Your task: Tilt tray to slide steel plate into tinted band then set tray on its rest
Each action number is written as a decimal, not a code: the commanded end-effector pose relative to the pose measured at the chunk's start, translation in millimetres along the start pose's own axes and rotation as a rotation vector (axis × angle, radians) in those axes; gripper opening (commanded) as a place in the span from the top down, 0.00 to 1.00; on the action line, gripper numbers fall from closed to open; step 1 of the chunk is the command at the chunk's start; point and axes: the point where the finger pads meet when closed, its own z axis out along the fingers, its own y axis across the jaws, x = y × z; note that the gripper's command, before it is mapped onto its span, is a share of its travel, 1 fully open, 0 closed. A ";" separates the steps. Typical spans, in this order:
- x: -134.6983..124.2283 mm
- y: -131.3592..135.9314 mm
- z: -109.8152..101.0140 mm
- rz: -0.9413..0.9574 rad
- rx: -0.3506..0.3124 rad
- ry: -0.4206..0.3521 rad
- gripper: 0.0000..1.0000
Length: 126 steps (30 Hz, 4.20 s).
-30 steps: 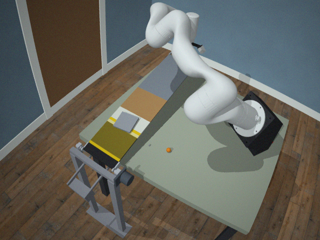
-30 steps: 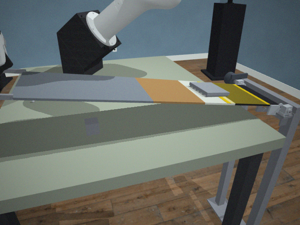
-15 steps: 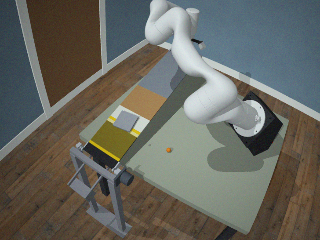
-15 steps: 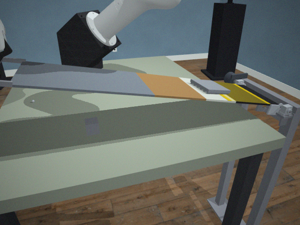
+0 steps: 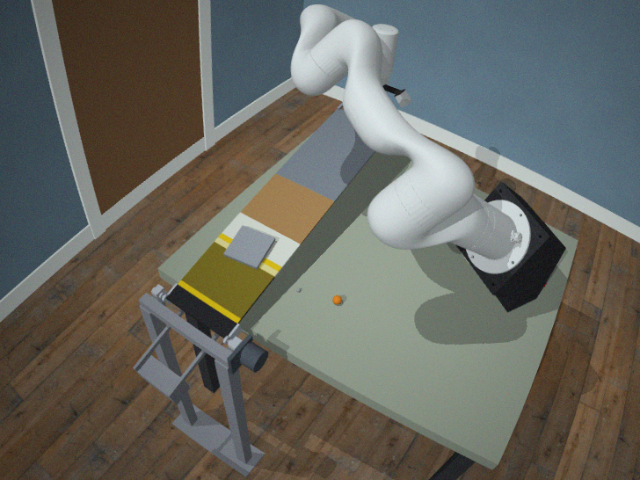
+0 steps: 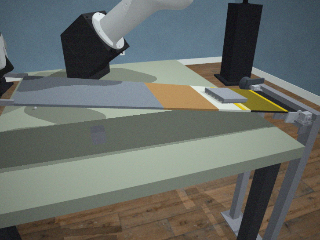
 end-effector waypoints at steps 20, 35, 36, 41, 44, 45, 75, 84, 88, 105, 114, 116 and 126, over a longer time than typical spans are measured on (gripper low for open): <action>-0.8 11.6 -57.4 -0.001 0.002 -0.001 1.00; -0.8 0.0 -3.3 -0.001 0.002 -0.001 1.00; -0.8 0.0 -3.4 -0.001 0.002 -0.001 1.00; -0.8 0.1 -4.2 -0.001 0.002 -0.001 1.00; -0.8 0.2 -4.7 -0.001 0.002 -0.001 1.00; -0.8 0.2 -4.9 -0.001 0.002 -0.001 1.00; -0.8 0.5 -6.5 -0.001 0.002 -0.001 1.00; -0.8 7.0 -38.1 -0.001 0.002 -0.001 1.00; -0.7 13.2 -63.7 -0.001 0.002 -0.001 1.00; -0.8 0.8 -8.0 -0.001 0.002 -0.001 1.00; -0.8 1.1 -9.3 -0.001 0.002 -0.001 1.00; -0.8 2.1 -14.5 -0.001 0.002 -0.001 1.00; -0.8 2.1 -14.5 -0.001 0.002 -0.001 1.00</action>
